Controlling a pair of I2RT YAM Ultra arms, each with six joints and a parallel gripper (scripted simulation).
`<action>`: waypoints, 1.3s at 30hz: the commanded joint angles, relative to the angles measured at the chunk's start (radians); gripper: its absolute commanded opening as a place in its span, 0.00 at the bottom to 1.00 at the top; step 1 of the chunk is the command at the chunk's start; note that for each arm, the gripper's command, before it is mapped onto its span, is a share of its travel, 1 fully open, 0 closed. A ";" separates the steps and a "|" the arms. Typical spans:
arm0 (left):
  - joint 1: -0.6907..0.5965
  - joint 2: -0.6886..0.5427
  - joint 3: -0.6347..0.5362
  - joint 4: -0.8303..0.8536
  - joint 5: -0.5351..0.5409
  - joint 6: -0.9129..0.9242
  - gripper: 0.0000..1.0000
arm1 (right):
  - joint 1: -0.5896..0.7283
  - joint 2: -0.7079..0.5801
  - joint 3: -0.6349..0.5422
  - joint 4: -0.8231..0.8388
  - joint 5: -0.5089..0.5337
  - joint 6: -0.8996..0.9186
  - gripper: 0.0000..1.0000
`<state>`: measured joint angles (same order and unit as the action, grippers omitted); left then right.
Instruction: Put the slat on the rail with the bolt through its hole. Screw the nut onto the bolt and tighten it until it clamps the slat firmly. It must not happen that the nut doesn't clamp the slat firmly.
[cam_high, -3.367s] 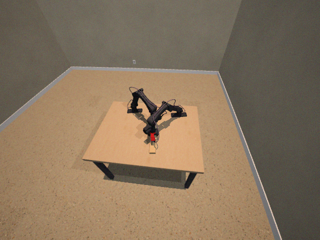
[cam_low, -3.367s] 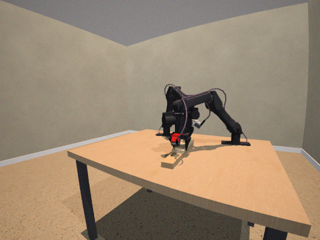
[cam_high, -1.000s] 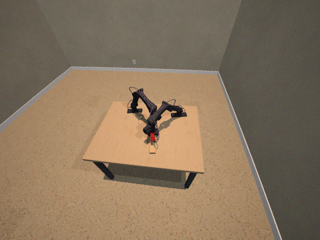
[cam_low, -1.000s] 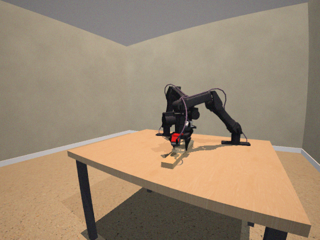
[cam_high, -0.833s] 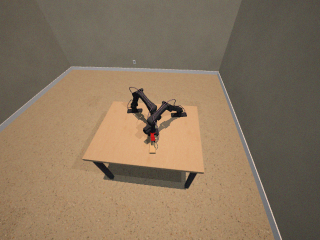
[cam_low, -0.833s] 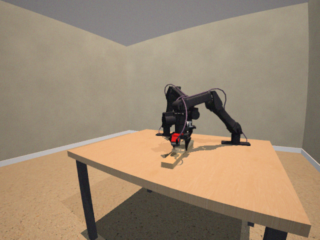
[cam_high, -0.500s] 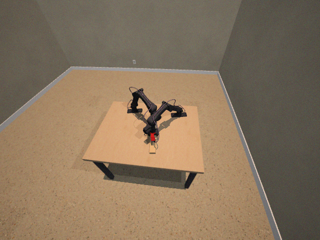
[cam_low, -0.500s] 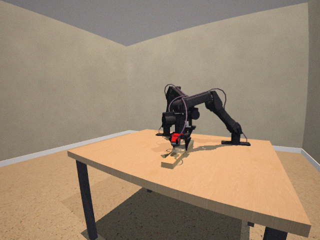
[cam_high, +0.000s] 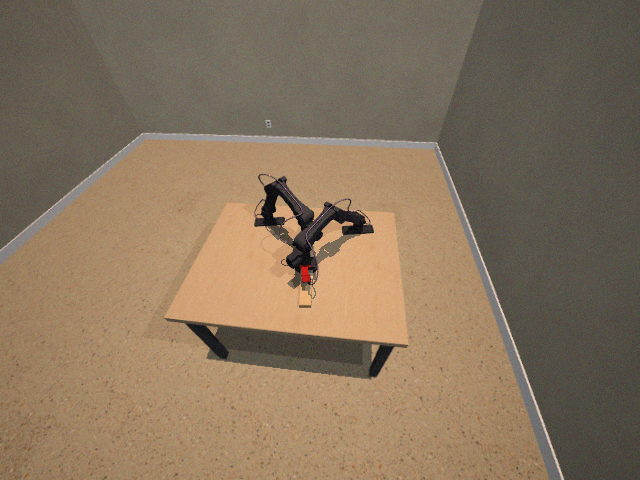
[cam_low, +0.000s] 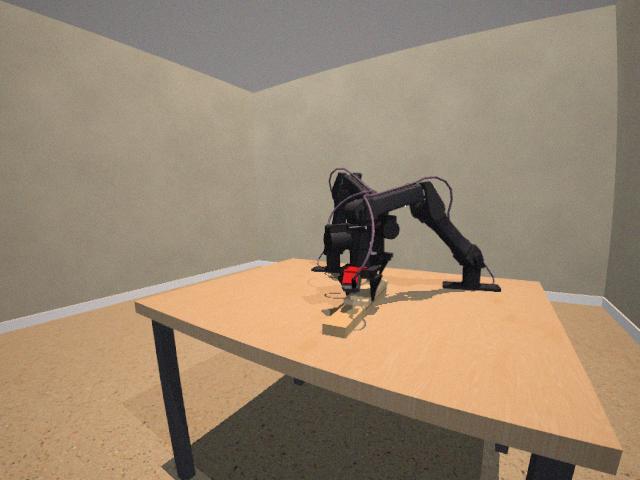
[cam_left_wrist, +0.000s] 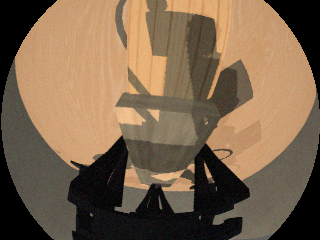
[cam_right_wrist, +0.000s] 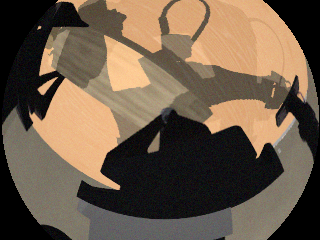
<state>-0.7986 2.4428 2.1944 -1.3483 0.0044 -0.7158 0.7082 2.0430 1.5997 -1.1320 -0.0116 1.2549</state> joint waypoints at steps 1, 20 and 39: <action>0.000 -0.010 0.004 0.000 0.000 0.000 0.72 | -0.007 -0.012 -0.003 0.006 0.004 0.145 0.11; 0.000 -0.010 0.004 0.000 0.000 0.000 0.72 | -0.004 -0.014 -0.005 0.008 0.011 0.658 0.11; 0.000 -0.010 0.004 0.000 0.000 0.000 0.72 | -0.004 -0.014 -0.006 0.008 0.012 0.661 0.11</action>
<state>-0.7986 2.4428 2.1944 -1.3483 0.0044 -0.7158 0.7082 2.0430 1.5997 -1.1271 -0.0120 1.8980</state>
